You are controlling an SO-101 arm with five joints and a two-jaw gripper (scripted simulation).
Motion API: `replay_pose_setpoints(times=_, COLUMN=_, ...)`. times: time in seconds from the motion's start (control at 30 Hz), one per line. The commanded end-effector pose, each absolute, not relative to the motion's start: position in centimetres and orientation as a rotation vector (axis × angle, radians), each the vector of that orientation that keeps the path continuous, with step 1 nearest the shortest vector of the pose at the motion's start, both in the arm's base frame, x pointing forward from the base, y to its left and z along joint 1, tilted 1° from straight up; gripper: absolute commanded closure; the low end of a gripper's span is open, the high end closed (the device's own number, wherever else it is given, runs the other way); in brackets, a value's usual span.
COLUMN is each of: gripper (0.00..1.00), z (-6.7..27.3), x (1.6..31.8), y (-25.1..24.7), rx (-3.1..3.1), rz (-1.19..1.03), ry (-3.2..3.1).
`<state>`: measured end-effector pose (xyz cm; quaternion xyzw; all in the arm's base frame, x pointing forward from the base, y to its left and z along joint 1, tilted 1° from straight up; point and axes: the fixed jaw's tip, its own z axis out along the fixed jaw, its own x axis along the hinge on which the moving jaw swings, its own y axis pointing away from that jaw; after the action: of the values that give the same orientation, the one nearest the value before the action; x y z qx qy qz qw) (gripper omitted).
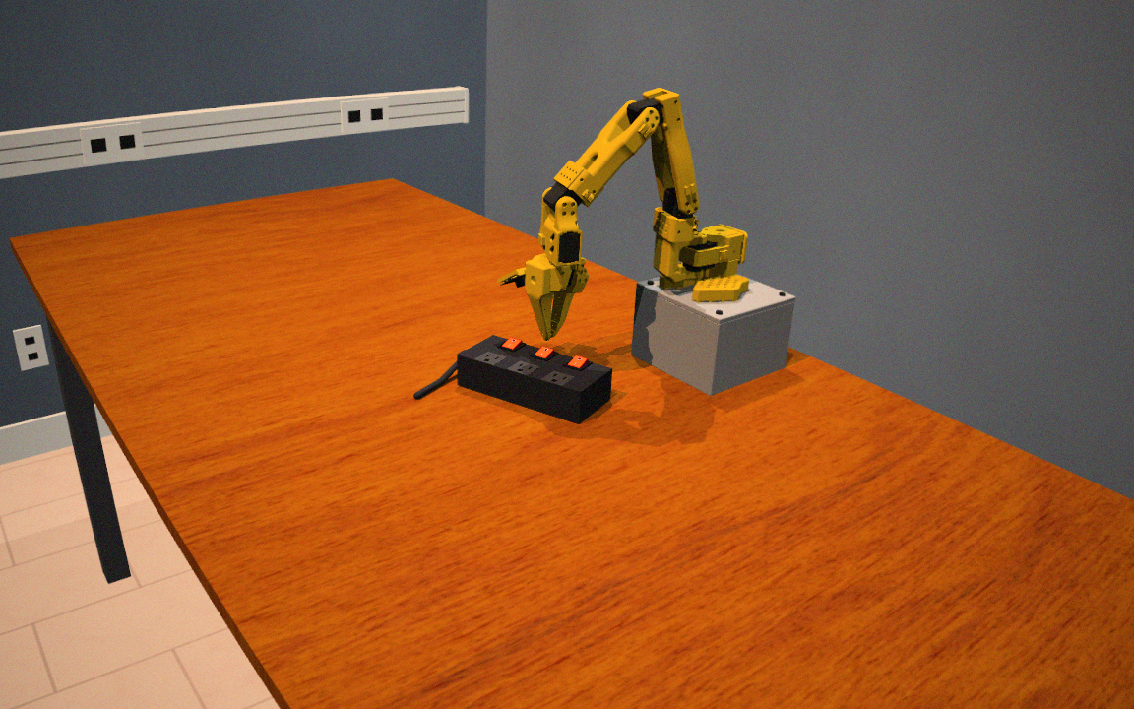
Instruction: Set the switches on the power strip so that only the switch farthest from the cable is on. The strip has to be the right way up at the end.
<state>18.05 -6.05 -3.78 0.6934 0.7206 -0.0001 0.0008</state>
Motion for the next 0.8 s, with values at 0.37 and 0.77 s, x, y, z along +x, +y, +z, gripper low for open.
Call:
replay_pose_setpoints(times=0.37, gripper=1.00, z=-4.48, x=18.11, y=-5.80, rx=2.175, rz=-0.004, ry=2.273)
replay_pose_setpoints(times=0.77, gripper=1.00, z=-4.61, x=18.11, y=-5.80, rx=2.175, rz=-0.004, ry=2.273)
